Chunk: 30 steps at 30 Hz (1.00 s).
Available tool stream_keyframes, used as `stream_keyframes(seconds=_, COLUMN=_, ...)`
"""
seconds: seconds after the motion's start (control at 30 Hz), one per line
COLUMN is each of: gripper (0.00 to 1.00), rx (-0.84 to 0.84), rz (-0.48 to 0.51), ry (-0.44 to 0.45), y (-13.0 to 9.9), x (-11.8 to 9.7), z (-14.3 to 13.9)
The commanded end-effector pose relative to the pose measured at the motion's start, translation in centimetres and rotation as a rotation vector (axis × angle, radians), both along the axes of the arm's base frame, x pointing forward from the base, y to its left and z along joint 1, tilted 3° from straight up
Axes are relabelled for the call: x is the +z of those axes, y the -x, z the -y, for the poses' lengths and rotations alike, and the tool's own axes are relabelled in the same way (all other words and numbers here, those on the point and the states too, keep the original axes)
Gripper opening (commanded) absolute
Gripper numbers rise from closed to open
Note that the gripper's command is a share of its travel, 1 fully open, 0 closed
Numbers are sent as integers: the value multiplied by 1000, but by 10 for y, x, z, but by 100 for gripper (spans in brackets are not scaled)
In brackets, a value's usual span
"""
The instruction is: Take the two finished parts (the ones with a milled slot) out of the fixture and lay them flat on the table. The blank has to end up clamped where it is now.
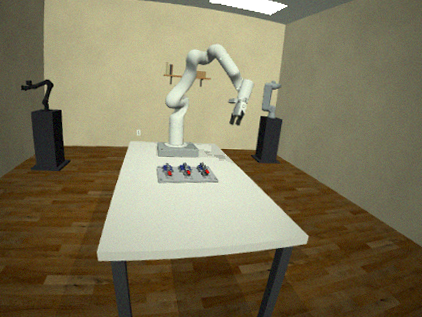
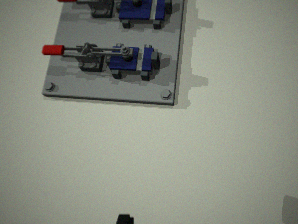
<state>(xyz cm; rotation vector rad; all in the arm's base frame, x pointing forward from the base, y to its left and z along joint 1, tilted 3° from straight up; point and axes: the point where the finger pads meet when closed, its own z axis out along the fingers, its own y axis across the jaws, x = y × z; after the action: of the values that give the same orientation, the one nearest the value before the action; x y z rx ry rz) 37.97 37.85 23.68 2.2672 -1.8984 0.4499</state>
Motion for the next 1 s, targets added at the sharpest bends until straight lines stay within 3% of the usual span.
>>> stream_keyframes(seconds=0.0, gripper=100, rx=0, rz=1, ry=-2, y=0, x=1, z=-1)
stream_keyframes(seconds=0.6, gripper=100, rx=-18, rz=2, ry=-6, y=-3, x=0, z=2)
stream_keyframes(seconds=0.67, gripper=100, rx=-122, rz=7, ry=-31, y=-14, x=-7, z=14)
stream_keyframes(seconds=0.77, gripper=100, rx=-343, rz=22, ry=-78, y=-50, x=-30, z=57)
stream_keyframes(seconds=0.83, gripper=100, rx=-452, rz=28, ry=-102, y=-51, x=-31, z=58)
stream_keyframes(seconds=0.87, gripper=100, rx=-513, rz=33, ry=-111, y=-66, x=-41, z=79)
stream_keyframes(seconds=0.93, gripper=100, rx=-628, rz=42, ry=-135, y=-66, x=-41, z=79)
stream_keyframes(seconds=0.97, gripper=100, rx=-686, rz=46, ry=-141, y=-82, x=-50, z=102)
